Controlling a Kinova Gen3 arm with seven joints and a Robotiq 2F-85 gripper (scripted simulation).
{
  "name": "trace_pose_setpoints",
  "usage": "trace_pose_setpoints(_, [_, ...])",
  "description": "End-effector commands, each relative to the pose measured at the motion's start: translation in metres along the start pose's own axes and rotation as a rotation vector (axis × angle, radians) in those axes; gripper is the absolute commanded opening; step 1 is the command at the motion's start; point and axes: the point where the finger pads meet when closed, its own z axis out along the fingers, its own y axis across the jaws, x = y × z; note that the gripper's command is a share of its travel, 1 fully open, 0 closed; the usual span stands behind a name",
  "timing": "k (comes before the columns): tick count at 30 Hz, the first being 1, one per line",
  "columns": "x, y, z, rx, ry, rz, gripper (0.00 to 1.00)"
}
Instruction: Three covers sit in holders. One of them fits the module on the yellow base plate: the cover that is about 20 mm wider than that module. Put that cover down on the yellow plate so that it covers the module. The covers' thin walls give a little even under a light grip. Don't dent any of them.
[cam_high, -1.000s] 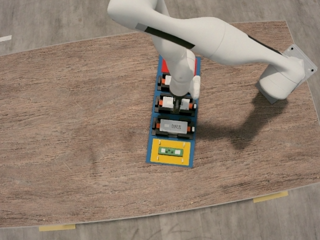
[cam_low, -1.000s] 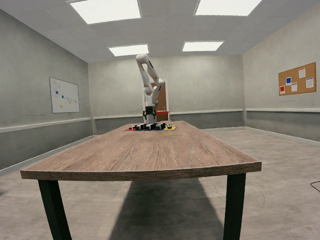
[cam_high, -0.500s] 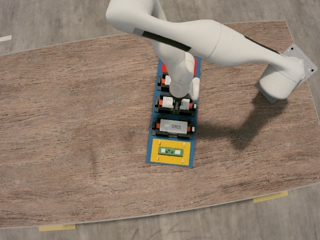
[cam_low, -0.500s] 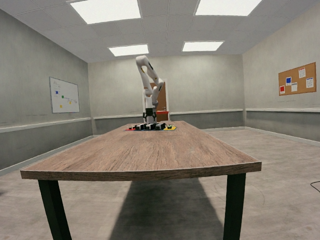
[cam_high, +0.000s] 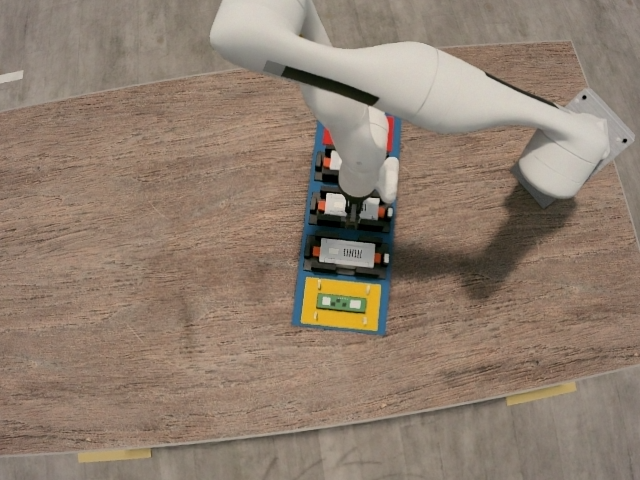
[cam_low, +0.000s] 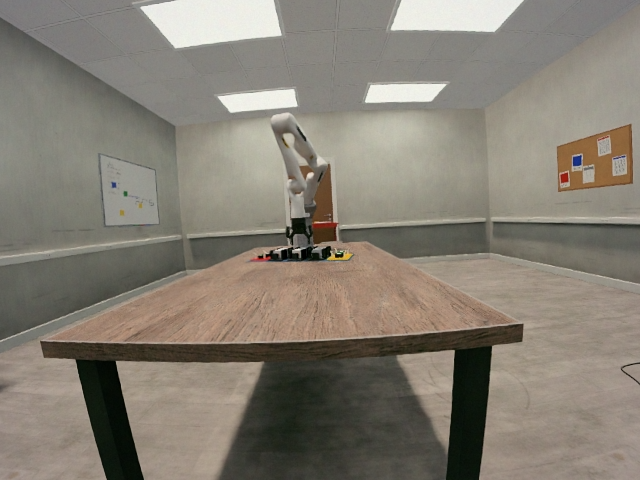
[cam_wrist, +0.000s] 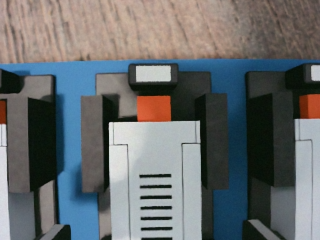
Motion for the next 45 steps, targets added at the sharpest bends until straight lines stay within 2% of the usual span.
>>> trace_pose_setpoints(1, [0.0,0.0,0.002,0.001,-0.001,0.0,1.0])
trace_pose_setpoints(45, [0.0,0.0,0.025,0.001,-0.001,0.0,1.0])
